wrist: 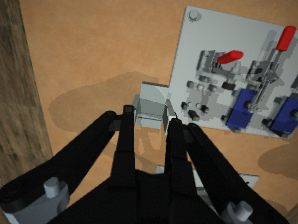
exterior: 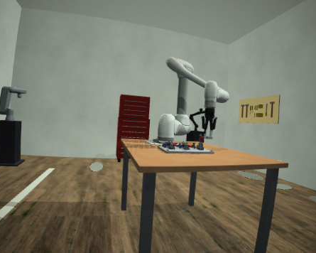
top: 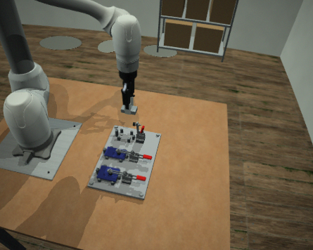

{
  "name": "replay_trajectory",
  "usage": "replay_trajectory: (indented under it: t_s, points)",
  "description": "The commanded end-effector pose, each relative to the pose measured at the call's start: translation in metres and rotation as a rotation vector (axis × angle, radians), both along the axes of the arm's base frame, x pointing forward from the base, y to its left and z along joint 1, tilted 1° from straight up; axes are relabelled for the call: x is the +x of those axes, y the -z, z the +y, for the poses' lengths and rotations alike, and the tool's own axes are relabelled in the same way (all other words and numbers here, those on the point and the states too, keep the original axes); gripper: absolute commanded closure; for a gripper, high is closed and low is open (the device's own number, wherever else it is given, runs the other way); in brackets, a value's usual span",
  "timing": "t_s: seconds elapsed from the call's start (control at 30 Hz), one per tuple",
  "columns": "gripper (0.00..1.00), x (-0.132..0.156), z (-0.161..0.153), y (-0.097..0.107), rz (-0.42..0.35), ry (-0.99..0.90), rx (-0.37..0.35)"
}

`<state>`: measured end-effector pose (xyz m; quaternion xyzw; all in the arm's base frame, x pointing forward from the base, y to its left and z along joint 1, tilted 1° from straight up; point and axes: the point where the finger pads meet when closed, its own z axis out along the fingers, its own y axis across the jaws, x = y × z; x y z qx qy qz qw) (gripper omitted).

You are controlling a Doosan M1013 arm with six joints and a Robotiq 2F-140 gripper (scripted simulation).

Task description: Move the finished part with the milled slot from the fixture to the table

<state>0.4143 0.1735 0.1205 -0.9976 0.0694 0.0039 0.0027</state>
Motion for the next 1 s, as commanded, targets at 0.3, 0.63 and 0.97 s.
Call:
replay_trajectory:
  t_s: [0.3,0.63,0.97]
  points:
    - [1.00,0.0015,0.0108,-0.0001,0.000,0.000,0.000]
    - [1.00,0.0019,0.0138,-0.0001,0.000,0.000,0.000]
    - [1.00,0.0019,0.0139,-0.0001,0.000,0.000,0.000]
